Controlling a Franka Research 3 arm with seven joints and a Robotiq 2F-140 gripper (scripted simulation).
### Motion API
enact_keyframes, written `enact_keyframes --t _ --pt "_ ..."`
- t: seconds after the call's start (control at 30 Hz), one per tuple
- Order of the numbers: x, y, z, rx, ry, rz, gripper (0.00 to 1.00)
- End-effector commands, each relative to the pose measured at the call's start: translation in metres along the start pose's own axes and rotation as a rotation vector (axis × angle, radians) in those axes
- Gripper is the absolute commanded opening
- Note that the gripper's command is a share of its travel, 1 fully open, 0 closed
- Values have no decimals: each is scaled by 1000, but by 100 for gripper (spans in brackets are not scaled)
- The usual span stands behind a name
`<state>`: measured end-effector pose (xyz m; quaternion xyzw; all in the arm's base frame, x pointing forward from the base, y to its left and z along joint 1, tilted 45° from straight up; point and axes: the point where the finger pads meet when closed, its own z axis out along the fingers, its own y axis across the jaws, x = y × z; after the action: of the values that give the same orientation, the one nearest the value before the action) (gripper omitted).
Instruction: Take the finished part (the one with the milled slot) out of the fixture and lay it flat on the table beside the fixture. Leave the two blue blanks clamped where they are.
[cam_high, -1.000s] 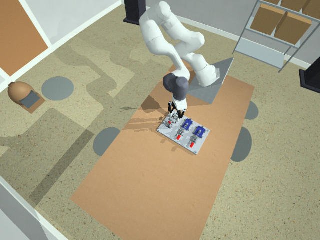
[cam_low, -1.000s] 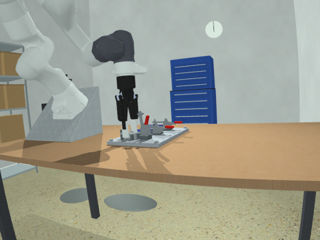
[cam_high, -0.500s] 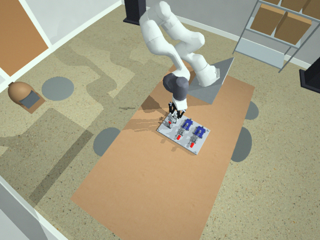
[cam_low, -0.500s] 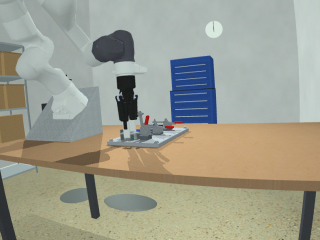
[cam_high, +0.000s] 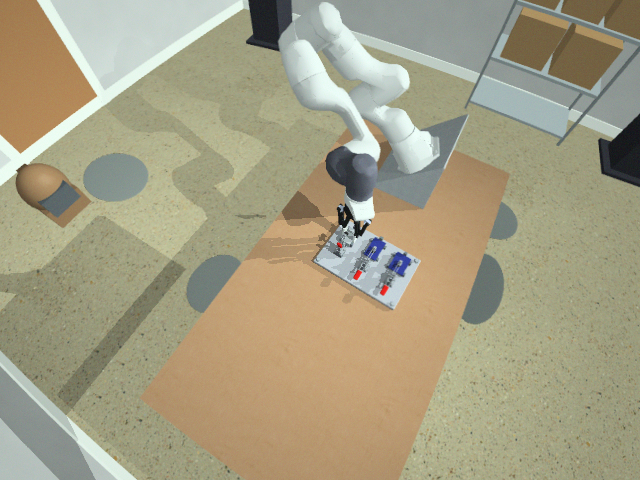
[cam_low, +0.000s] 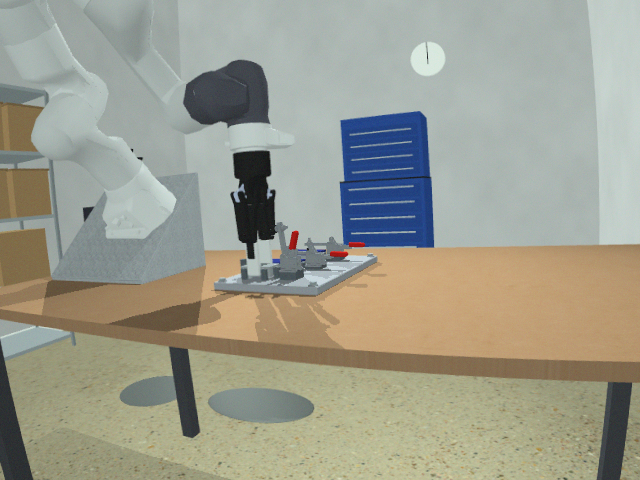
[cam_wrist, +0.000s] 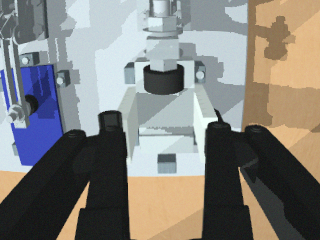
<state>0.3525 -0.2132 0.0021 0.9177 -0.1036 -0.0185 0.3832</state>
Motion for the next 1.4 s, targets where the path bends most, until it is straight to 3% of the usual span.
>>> enact_keyframes --t 0.0,0.77,1.37 --pt "0 0 2 0 -1 6 0" --pt "0 1 -1 0 -1 6 0" --pt "0 0 -16 0 -1 6 0"
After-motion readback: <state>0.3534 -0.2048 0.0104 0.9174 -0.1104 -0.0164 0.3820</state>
